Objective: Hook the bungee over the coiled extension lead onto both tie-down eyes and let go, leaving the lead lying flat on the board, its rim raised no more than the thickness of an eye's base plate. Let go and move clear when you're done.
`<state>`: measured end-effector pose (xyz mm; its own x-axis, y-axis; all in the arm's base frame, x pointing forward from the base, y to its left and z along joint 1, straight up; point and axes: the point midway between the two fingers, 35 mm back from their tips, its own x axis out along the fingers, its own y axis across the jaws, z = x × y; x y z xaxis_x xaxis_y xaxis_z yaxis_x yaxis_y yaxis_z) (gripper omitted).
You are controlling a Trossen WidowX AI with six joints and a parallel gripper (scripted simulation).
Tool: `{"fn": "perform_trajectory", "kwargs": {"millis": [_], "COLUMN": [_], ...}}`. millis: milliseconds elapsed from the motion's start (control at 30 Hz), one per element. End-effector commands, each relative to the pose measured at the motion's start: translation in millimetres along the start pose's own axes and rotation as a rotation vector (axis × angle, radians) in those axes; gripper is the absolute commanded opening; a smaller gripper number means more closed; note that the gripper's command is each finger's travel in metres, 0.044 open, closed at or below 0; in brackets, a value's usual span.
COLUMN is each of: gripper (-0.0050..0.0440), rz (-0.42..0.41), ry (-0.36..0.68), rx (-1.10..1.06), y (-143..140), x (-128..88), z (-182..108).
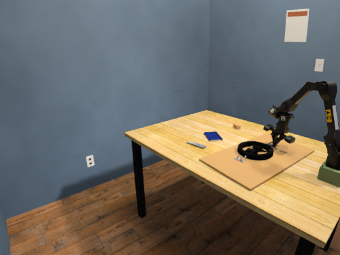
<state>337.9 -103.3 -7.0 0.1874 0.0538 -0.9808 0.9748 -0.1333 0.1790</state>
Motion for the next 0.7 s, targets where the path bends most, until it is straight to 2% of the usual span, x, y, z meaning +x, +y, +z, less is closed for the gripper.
{"fn": "perform_trajectory", "kwargs": {"millis": [0, 667], "gripper": [-0.0050, -0.0050], "rz": [0.025, 0.026], "ry": [-0.035, -0.039], "rx": [0.021, 0.041], "y": [4.1, 0.1], "x": [-8.3, -6.8], "z": [14.3, 25.3]}}
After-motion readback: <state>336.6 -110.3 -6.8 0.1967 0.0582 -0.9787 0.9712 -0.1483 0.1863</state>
